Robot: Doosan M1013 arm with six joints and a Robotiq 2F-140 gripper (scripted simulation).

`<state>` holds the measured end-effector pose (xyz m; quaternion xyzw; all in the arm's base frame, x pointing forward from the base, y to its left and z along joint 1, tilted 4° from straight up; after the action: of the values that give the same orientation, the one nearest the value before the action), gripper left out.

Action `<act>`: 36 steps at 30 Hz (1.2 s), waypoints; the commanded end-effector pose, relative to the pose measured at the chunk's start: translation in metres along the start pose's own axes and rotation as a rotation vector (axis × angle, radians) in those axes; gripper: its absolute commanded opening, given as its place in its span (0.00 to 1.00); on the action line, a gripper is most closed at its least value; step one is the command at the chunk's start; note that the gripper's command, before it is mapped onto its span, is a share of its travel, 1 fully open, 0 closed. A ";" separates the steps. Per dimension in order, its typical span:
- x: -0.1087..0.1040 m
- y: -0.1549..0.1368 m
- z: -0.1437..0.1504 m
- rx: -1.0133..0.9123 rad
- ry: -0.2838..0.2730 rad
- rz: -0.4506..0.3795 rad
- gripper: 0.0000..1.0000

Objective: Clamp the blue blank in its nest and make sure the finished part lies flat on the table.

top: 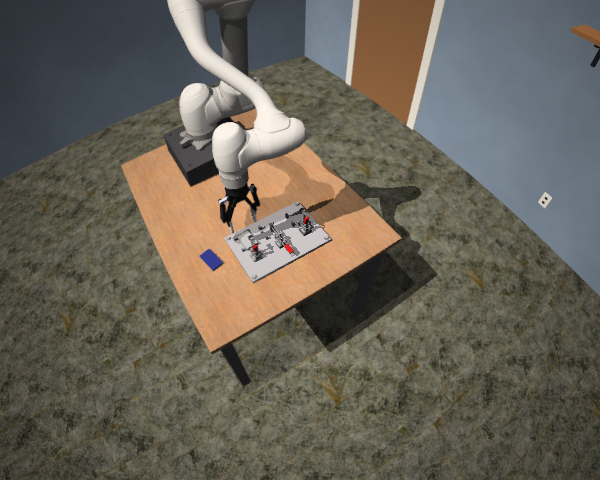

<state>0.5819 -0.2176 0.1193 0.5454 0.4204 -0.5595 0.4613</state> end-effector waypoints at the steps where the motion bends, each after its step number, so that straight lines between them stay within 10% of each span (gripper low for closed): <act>1: 0.000 0.000 0.000 0.000 0.000 0.000 0.58; 36: 0.026 -0.004 -0.005 0.000 0.000 0.000 0.58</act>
<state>0.5790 -0.2129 0.0998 0.5454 0.4204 -0.5595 0.4612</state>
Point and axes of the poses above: the point where the finger pads meet when closed, its own x axis out along the fingers, its own z axis across the jaws, y = z × x, the point moved 6 cm from there along -x, back along the fingers, and after that the axes turned 1 degree about x, right-handed, at the moved point
